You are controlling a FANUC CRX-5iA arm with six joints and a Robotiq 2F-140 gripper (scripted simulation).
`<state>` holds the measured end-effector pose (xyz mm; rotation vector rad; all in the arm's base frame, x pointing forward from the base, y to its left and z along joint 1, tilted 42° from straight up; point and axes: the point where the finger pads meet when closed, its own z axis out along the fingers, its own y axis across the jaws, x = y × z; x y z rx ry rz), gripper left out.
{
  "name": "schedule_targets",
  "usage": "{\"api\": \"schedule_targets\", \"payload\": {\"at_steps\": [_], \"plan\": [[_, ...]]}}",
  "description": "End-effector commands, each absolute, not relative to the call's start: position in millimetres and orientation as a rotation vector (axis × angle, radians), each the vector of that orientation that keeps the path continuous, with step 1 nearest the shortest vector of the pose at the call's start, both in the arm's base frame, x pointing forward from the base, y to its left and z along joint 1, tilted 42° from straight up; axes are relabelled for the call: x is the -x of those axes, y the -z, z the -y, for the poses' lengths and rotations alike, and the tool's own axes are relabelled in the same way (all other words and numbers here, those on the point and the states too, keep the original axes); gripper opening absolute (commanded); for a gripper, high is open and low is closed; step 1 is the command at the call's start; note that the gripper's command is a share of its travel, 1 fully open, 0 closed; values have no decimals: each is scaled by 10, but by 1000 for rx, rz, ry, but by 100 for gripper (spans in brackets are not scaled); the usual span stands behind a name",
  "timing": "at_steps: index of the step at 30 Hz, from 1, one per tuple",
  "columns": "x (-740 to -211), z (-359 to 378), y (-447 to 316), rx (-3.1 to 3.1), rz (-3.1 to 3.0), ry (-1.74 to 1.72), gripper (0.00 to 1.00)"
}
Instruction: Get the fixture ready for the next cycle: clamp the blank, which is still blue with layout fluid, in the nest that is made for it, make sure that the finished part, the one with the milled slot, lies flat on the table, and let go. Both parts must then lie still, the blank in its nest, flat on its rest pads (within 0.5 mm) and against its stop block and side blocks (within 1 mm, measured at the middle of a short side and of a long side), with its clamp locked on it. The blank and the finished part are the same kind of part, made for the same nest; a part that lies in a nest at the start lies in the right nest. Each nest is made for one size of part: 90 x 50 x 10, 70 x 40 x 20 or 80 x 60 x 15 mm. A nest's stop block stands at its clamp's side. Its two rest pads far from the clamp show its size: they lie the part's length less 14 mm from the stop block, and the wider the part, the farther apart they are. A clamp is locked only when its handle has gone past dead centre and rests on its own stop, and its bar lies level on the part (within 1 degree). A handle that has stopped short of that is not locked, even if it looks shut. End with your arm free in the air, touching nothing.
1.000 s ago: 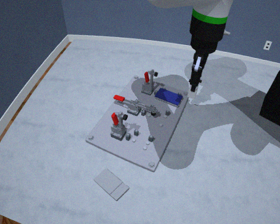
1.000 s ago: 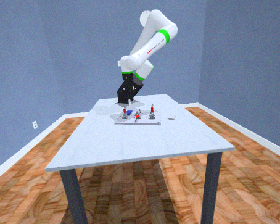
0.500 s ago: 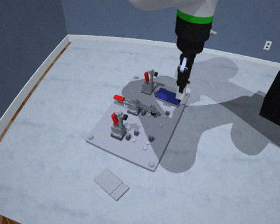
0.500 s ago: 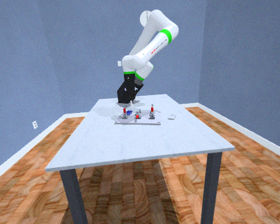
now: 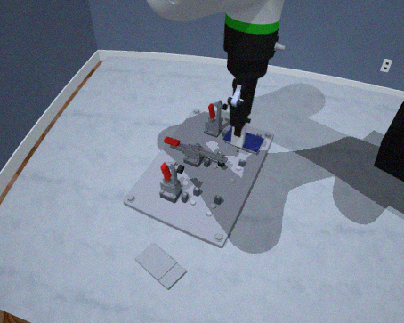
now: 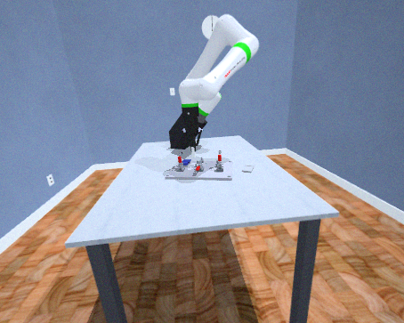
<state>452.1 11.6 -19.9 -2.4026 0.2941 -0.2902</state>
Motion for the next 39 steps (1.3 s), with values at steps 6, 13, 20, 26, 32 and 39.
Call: {"api": "schedule_targets", "payload": {"at_steps": [6,13,20,26,32,39], "plan": [[-4554,-180,278,2403,-294,290,0],[-4615,-313,437,2403,-294,290,0],[-4622,-328,456,2403,-294,290,0],[-4622,-328,456,2403,-294,290,0],[-4623,-329,457,2403,-294,290,0],[-4630,-342,474,2403,-294,290,0]]}}
